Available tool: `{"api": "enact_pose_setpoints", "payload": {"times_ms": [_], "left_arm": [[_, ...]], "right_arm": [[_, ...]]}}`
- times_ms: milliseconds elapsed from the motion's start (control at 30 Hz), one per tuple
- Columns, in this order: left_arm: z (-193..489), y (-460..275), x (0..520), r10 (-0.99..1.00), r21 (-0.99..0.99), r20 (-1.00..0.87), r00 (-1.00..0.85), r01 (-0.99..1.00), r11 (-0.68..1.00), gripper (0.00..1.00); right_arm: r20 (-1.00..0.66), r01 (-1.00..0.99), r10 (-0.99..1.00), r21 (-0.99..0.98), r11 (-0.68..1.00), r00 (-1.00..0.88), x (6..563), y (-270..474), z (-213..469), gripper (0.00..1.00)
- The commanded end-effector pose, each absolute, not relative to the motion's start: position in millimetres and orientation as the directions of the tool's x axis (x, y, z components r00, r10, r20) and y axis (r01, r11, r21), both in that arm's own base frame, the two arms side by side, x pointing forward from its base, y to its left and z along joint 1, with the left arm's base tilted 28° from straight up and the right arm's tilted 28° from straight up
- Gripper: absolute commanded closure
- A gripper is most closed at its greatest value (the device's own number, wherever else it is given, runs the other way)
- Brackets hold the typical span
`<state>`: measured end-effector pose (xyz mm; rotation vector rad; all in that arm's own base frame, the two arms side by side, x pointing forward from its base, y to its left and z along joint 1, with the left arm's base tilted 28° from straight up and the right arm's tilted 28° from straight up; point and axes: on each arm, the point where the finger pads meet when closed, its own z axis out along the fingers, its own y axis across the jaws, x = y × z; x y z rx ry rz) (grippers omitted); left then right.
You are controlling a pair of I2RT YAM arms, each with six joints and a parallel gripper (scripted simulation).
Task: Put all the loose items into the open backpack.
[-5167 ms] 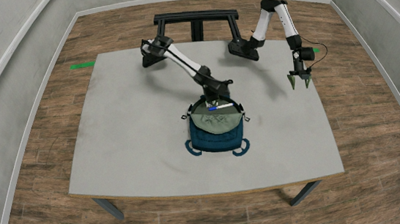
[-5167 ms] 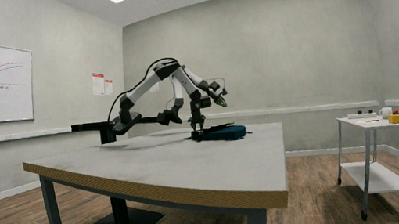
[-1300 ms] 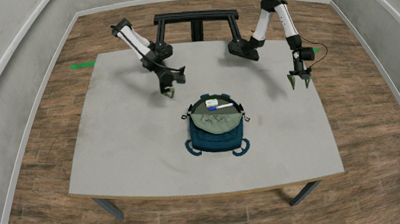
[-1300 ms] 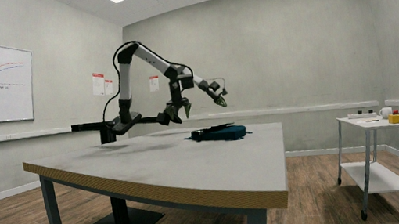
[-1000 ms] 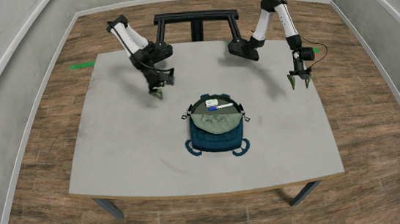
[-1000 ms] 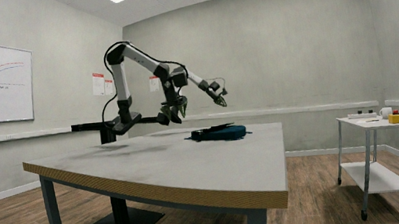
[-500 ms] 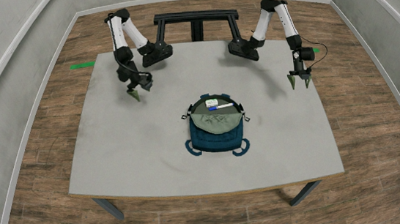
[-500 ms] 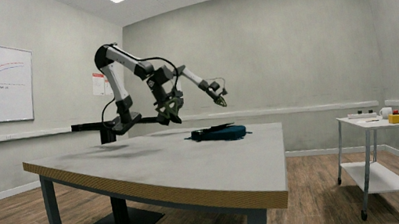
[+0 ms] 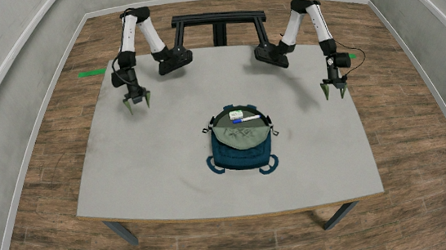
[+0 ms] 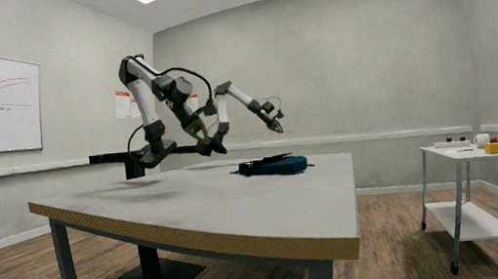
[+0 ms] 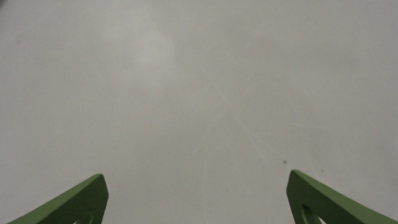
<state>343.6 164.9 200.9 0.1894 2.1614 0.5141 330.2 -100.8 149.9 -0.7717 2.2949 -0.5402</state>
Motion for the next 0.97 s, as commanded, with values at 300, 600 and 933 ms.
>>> {"api": "enact_pose_setpoints", "payload": {"times_ms": [300, 600, 933], "left_arm": [[204.9, 163.8, 344.7, 0.320, 0.431, -0.740, -0.592, -0.051, 0.901, 0.10], [204.9, 163.8, 344.7, 0.320, 0.431, -0.740, -0.592, -0.051, 0.901, 0.10], [204.9, 163.8, 344.7, 0.320, 0.431, -0.740, -0.592, -0.051, 0.901, 0.10]], "right_arm": [[-0.762, 0.044, -0.318, -0.412, 0.910, -0.564, 357.5, -168.3, 213.1, 0.10], [-0.758, 0.031, -0.324, -0.412, 0.911, -0.566, 356.9, -160.6, 208.4, 0.10], [-0.758, 0.031, -0.324, -0.412, 0.911, -0.566, 356.9, -160.6, 208.4, 0.10]]}}
